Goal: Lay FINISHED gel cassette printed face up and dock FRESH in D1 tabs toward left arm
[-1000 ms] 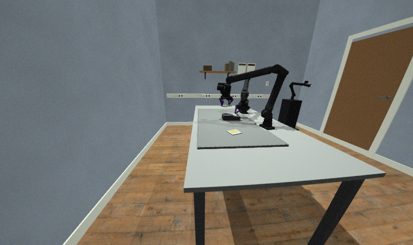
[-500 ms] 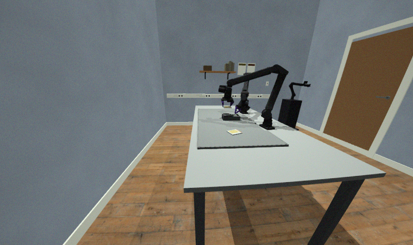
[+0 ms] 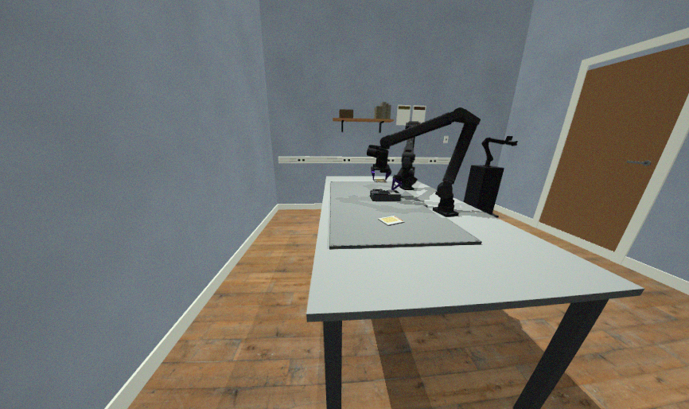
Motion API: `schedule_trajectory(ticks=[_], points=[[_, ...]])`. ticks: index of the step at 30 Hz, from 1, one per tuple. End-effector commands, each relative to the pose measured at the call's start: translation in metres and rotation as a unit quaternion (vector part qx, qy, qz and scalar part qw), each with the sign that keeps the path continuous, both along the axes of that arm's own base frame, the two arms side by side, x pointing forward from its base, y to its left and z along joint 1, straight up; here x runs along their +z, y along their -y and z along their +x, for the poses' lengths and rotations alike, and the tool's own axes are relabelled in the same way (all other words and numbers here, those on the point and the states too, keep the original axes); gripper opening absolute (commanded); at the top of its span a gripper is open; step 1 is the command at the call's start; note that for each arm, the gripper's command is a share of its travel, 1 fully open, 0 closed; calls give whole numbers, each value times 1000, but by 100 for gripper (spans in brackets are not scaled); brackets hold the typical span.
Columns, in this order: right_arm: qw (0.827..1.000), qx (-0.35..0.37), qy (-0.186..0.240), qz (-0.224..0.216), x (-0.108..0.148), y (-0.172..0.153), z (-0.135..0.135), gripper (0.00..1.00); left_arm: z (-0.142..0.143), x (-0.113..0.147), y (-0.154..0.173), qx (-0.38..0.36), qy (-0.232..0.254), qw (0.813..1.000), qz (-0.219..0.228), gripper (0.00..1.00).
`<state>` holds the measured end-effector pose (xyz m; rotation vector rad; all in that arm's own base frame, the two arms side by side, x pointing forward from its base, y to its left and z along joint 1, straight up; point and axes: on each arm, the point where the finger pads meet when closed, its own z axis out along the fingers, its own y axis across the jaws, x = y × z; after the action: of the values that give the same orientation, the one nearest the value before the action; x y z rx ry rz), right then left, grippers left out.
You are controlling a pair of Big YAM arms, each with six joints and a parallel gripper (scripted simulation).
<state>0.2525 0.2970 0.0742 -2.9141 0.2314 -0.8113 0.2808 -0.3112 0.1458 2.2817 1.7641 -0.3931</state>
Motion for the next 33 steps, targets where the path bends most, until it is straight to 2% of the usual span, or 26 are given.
schedule_trajectory(ticks=[1, 7, 33], points=[[996, 5, -54, -64, -59, 33, -20, 0, -3, -5, 10, 20, -3, 1000, 0, 0], [996, 5, -54, -64, -59, 33, -20, 0, -2, -13, 8, 31, -7, 999, 2, 0], [996, 5, -54, -64, -59, 33, -20, 0, 7, -5, -2, 32, -2, 999, 0, 0]])
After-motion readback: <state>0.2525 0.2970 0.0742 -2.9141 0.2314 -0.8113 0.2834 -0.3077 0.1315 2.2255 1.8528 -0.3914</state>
